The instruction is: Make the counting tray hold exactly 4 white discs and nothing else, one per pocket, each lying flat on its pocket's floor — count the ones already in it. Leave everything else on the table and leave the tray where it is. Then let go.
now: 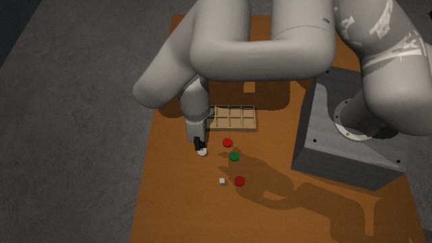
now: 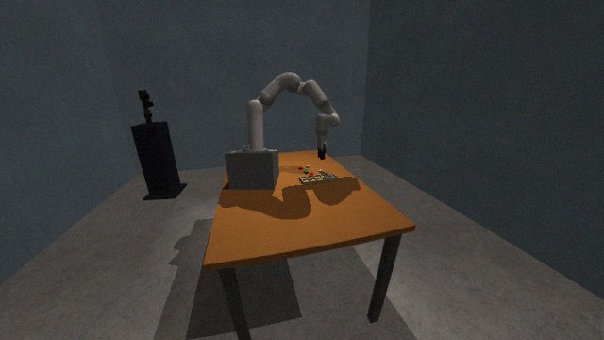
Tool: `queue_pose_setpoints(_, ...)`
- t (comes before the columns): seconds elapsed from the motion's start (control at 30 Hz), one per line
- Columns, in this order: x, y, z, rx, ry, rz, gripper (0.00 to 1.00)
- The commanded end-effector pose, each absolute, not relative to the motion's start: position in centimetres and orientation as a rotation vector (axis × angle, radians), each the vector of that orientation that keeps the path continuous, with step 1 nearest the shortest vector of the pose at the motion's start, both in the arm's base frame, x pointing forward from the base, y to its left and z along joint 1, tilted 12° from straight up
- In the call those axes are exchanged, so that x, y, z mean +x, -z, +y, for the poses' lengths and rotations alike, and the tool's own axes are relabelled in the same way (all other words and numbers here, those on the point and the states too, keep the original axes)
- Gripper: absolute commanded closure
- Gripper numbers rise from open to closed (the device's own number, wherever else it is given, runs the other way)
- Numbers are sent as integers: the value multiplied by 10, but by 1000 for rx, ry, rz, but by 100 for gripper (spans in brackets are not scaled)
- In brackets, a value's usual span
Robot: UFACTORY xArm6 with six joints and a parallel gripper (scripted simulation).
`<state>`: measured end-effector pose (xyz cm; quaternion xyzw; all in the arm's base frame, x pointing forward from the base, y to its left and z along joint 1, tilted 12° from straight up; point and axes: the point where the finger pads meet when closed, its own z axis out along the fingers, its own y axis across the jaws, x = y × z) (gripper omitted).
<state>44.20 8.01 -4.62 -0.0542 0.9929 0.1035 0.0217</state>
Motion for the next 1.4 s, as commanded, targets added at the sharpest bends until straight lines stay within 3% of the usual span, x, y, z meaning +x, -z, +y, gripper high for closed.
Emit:
queue_pose_setpoints(0.0, 444, 65, 82, -142, -322, 3078, 53)
queue_pose_setpoints(0.27, 447, 138, 98, -142, -321, 3078, 53)
queue_pose_setpoints(0.7, 447, 141, 99, -142, -320, 3078, 53)
queue_pose_setpoints(0.73, 447, 141, 99, -142, -320, 3078, 100)
queue_pose_setpoints(1.37, 447, 141, 99, -142, -320, 3078, 100)
